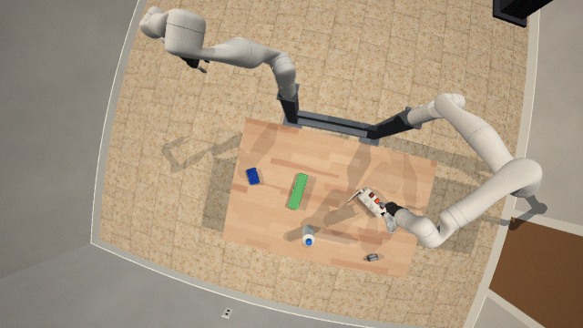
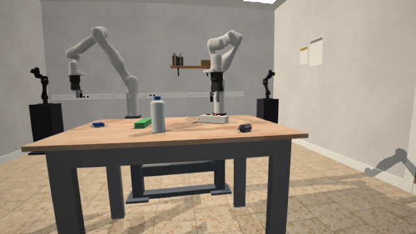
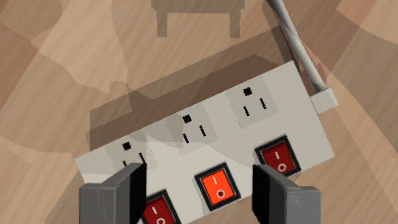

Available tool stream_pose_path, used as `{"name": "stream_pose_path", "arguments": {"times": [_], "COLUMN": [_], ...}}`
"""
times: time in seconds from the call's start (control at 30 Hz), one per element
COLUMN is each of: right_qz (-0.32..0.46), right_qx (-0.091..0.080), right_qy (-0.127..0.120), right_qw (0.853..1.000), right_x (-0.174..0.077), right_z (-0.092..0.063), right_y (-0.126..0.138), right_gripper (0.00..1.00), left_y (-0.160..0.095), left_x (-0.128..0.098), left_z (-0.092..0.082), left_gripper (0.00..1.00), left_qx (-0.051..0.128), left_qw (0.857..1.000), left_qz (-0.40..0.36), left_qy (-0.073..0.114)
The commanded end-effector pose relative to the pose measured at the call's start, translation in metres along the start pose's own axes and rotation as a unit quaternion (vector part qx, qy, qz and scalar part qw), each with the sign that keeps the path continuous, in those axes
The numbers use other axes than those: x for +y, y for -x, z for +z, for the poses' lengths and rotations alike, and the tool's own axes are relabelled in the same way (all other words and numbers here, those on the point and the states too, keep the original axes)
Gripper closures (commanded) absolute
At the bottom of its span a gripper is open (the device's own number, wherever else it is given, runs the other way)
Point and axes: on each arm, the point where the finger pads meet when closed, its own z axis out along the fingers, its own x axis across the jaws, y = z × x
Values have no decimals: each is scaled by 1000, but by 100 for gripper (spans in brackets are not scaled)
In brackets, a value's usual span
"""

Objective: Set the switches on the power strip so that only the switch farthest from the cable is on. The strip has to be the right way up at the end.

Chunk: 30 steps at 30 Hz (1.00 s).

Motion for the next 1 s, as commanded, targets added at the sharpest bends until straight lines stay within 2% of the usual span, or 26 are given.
{"name": "stream_pose_path", "arguments": {"times": [0.0, 0.07, 0.13, 0.3, 0.63, 0.7, 0.97], "right_qz": [0, 0, 0, 0, 0, 0, 0], "right_qx": [0, 0, 0, 0, 0, 0, 0], "right_qy": [1, 1, 1, 1, 1, 1, 1], "right_qw": [1000, 1000, 1000, 1000, 1000, 1000, 1000], "right_x": [0, 0, 0, 0, 0, 0, 0], "right_z": [-1, -1, -1, -1, -1, -1, -1], "right_y": [0, 0, 0, 0, 0, 0, 0], "right_gripper": [0, 0, 0, 0, 0, 0, 0], "left_y": [3, 4, 4, 8, 17, 17, 23], "left_x": [2, 3, 3, 7, 16, 16, 22], "left_z": [3, 6, 6, 11, 20, 20, 25], "left_gripper": [0, 0, 0, 0, 0, 0, 0], "left_qx": [2, 2, 2, 1, -3, -3, -6], "left_qw": [997, 994, 994, 979, 933, 933, 893], "left_qz": [72, 110, 110, 202, 360, 360, 450], "left_qy": [-1, -1, -1, -3, -7, -7, -10]}}
